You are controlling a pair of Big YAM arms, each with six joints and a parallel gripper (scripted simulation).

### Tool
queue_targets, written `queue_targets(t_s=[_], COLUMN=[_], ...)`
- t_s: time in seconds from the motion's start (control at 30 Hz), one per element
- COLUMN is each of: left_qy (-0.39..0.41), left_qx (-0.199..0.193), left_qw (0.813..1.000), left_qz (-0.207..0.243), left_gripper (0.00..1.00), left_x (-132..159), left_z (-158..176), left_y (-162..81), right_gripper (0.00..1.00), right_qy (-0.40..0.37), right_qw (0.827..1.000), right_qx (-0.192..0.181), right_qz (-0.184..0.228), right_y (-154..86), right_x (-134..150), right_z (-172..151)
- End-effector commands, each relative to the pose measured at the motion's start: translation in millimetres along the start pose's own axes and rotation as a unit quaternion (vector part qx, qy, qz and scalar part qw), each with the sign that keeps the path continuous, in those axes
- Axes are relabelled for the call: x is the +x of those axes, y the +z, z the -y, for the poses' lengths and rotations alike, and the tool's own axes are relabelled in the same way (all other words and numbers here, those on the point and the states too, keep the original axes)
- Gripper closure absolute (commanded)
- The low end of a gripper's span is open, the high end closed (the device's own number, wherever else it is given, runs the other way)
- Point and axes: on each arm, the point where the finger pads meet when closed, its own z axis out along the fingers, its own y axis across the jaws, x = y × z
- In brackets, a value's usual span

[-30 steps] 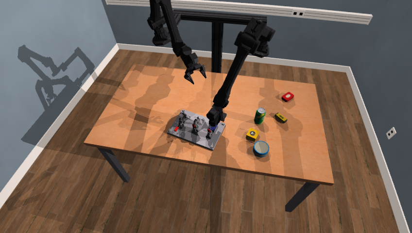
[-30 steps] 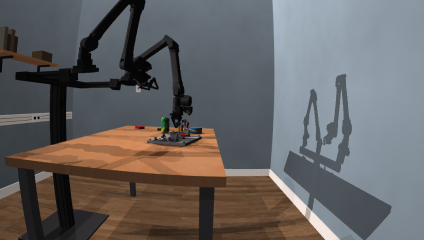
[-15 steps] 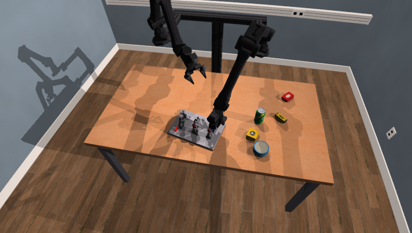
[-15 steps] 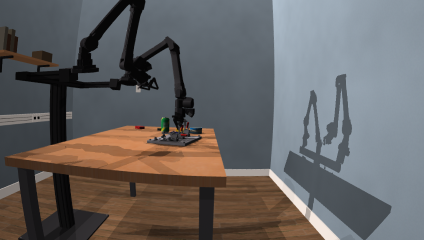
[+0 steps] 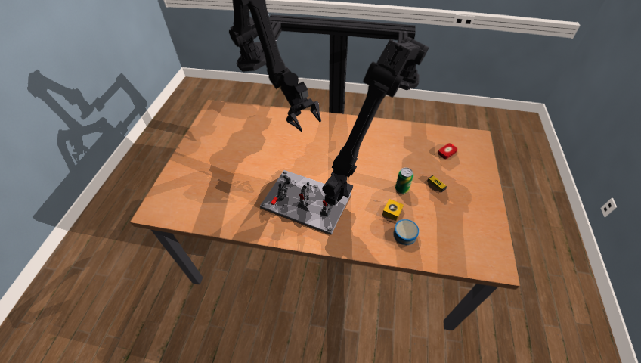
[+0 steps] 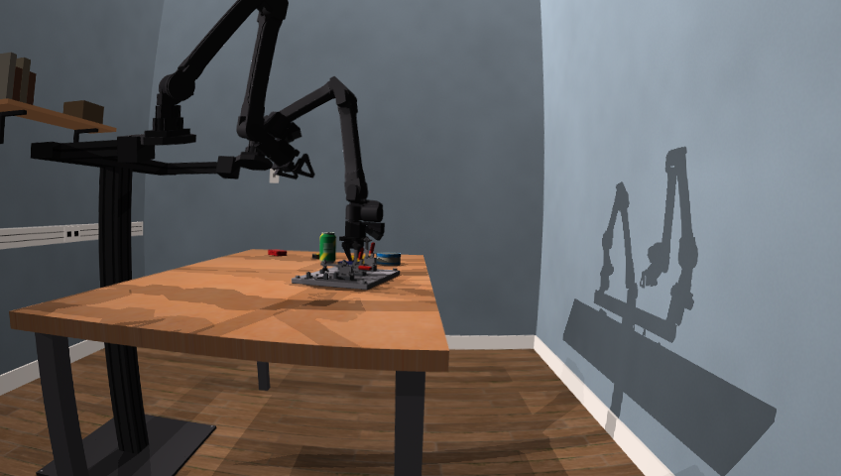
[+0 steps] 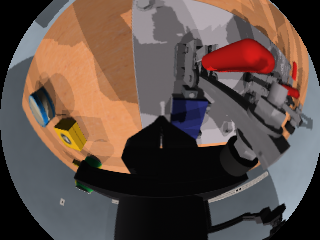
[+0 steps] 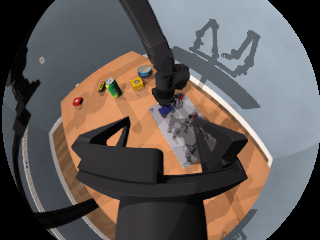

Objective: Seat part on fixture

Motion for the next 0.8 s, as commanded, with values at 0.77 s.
queue_targets(t_s=[0.77], left_qy=[0.003], left_qx=[-0.001], left_qw=[1.000], left_qz=[-0.003], left_gripper=[1.00], left_x=[2], left_z=[21], left_y=[4], right_gripper=[0.00], right_qy=[0.000], right_qw=[1.000], right_qx=[-0.001], right_qz=[0.003], right_y=[2], right_x=[-2], right_z=[0])
